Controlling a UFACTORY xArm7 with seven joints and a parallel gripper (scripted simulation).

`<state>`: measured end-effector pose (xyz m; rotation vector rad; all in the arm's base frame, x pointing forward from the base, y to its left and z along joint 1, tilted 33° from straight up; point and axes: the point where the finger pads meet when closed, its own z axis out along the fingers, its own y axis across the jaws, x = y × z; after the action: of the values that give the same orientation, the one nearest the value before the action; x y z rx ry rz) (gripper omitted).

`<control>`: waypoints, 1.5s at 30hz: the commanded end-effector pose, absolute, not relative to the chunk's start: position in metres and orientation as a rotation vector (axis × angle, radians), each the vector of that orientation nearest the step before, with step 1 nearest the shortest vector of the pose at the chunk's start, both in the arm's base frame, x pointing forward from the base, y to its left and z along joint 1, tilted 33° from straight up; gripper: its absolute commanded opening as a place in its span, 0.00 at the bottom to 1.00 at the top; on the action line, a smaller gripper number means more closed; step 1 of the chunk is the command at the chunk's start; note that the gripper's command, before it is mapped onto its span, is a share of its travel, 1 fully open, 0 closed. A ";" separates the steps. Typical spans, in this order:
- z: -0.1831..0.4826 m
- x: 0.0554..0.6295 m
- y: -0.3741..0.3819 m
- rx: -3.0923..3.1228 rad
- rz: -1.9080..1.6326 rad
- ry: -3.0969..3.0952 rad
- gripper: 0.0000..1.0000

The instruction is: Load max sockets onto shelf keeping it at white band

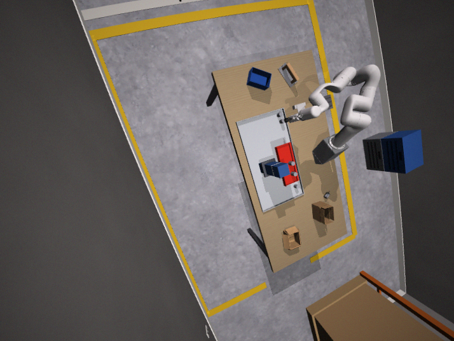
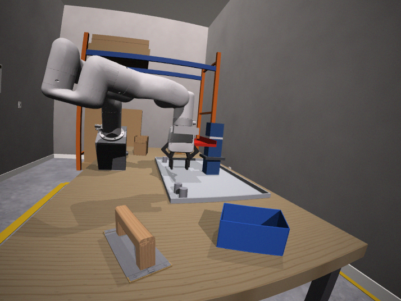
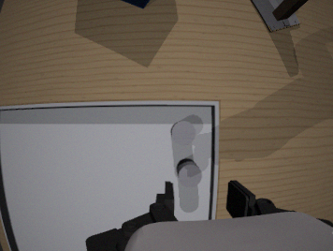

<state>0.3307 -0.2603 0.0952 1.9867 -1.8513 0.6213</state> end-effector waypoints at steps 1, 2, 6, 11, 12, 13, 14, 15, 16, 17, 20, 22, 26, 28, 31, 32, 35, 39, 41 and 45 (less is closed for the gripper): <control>0.096 0.332 -0.260 1.988 0.625 -1.850 0.61; 0.096 0.332 -0.260 1.988 0.625 -1.850 0.61; 0.095 0.332 -0.261 1.988 0.625 -1.850 0.61; 0.086 0.333 -0.266 1.988 0.625 -1.850 0.61; 0.084 0.333 -0.268 1.988 0.625 -1.850 0.61; 0.084 0.333 -0.268 1.988 0.625 -1.850 0.61; 0.084 0.333 -0.268 1.988 0.625 -1.850 0.61; 0.081 0.333 -0.270 1.988 0.625 -1.850 0.61; 0.078 0.333 -0.271 1.988 0.625 -1.850 0.61; 0.076 0.334 -0.273 1.988 0.625 -1.850 0.61; 0.072 0.334 -0.276 1.988 0.625 -1.850 0.61; 0.071 0.334 -0.276 1.988 0.625 -1.850 0.61; 0.071 0.334 -0.276 1.988 0.625 -1.850 0.61; 0.071 0.334 -0.276 1.988 0.625 -1.850 0.61; 0.070 0.334 -0.277 1.988 0.625 -1.850 0.61; 0.069 0.334 -0.277 1.988 0.625 -1.850 0.61; 0.063 0.335 -0.281 1.988 0.625 -1.850 0.61; 0.053 0.336 -0.287 1.988 0.625 -1.850 0.61; 0.049 0.337 -0.290 1.988 0.625 -1.850 0.61; 0.046 0.337 -0.292 1.988 0.625 -1.850 0.61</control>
<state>0.3353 -0.2915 0.0467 1.9855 -1.8518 0.6193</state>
